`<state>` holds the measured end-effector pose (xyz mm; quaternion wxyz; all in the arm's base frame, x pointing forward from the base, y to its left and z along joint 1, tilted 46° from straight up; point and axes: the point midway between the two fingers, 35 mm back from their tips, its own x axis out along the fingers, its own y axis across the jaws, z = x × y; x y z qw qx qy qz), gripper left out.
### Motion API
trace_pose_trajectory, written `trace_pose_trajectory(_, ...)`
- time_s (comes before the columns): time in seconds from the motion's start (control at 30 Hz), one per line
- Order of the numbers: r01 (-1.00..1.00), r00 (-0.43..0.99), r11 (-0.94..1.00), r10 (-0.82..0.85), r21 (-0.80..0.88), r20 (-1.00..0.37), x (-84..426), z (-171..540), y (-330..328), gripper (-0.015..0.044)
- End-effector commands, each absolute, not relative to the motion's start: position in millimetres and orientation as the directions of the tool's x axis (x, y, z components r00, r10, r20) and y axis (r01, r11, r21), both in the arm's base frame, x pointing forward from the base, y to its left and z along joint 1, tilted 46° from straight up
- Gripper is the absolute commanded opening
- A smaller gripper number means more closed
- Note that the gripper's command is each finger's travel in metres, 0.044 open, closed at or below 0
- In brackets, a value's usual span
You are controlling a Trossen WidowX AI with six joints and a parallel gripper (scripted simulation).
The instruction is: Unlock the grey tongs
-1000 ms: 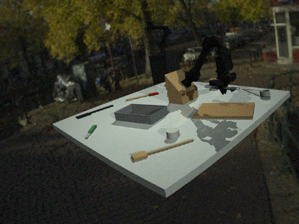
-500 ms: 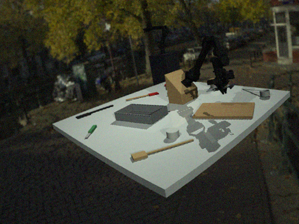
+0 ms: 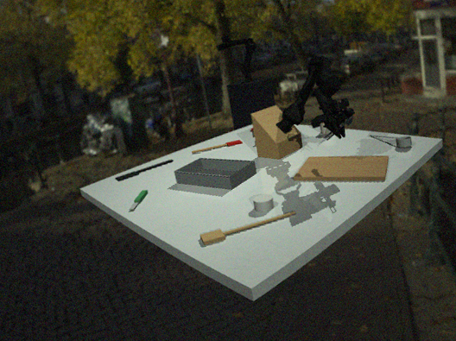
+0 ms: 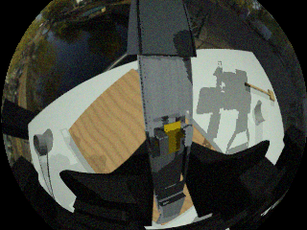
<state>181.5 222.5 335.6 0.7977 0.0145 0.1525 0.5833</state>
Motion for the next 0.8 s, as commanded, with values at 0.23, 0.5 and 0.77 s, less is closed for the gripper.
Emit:
trace_pose_trajectory(0.23,-0.933,0.293,0.296,0.955,0.205,-0.045,176.5,342.5,205.0,-0.015)
trace_pose_trajectory(0.5,-0.946,0.284,0.268,0.956,0.183,0.068,166.3,342.3,191.3,-0.015)
trace_pose_trajectory(0.77,-0.961,0.258,0.237,0.953,0.142,0.158,151.4,336.8,178.1,-0.015)
